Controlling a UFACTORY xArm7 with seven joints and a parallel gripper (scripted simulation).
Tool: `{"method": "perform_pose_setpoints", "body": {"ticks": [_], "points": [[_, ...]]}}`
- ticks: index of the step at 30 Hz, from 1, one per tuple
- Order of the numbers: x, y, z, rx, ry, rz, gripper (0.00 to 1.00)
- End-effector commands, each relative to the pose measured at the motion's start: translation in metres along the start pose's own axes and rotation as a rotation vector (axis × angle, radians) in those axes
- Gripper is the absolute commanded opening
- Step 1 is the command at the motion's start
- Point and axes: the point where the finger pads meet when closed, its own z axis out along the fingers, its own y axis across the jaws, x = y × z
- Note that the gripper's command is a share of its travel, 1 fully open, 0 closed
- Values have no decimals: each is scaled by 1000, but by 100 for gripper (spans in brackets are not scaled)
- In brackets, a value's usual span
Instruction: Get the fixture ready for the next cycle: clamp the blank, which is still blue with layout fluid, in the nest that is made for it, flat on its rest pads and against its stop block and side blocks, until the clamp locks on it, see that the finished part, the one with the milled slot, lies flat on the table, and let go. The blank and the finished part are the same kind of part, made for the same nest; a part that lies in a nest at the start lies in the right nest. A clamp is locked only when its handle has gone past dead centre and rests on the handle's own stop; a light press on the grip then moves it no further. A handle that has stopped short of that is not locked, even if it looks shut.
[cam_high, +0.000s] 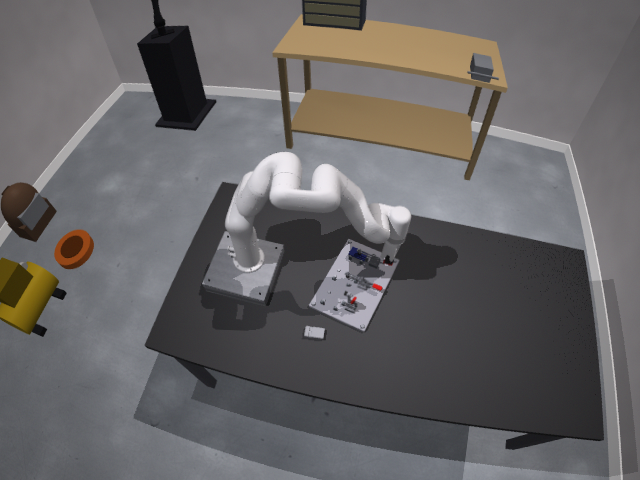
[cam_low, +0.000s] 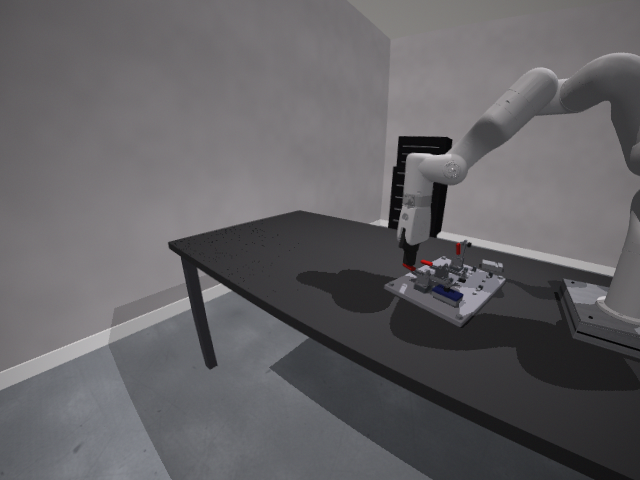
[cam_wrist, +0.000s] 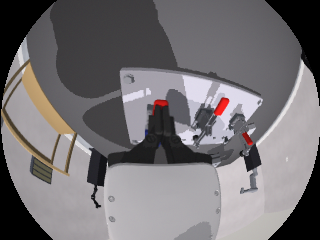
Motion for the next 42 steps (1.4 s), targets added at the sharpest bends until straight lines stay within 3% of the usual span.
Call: {"method": "perform_pose_setpoints", "body": {"ticks": [1,42], "points": [[1,-1,-2,2,4,0,0],[1,-1,4,2,4,0,0]]}}
